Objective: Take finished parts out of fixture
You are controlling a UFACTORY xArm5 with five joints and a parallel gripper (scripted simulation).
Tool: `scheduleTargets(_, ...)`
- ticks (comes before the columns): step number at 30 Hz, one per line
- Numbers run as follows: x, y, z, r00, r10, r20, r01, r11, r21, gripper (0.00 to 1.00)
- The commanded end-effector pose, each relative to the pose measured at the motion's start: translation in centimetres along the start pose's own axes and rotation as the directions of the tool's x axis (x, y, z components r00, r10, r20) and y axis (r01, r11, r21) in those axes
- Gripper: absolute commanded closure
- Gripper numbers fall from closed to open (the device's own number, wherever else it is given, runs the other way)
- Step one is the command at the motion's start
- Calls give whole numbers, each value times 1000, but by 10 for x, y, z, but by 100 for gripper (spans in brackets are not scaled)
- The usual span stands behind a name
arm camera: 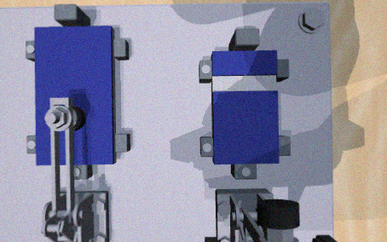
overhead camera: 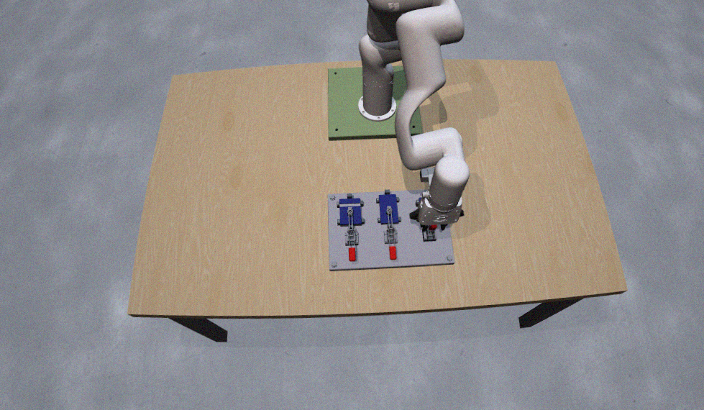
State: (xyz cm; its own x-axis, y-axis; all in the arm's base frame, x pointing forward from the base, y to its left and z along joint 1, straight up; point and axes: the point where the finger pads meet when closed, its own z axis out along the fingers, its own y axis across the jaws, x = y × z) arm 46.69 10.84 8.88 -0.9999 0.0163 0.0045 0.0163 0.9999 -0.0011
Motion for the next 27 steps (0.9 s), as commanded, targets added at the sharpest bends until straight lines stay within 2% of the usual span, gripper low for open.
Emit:
scheduleTargets(1, -1, 0, -14, 1000, 0, 4, 0, 1000, -1, 52)
scheduleTargets(6, -1, 0, -26, 1000, 0, 4, 0, 1000, -1, 52)
scheduleTargets(12, -1, 0, -31, 1000, 0, 4, 0, 1000, -1, 52)
scheduleTargets(27, -1, 0, -32, 1000, 0, 4, 0, 1000, -1, 52)
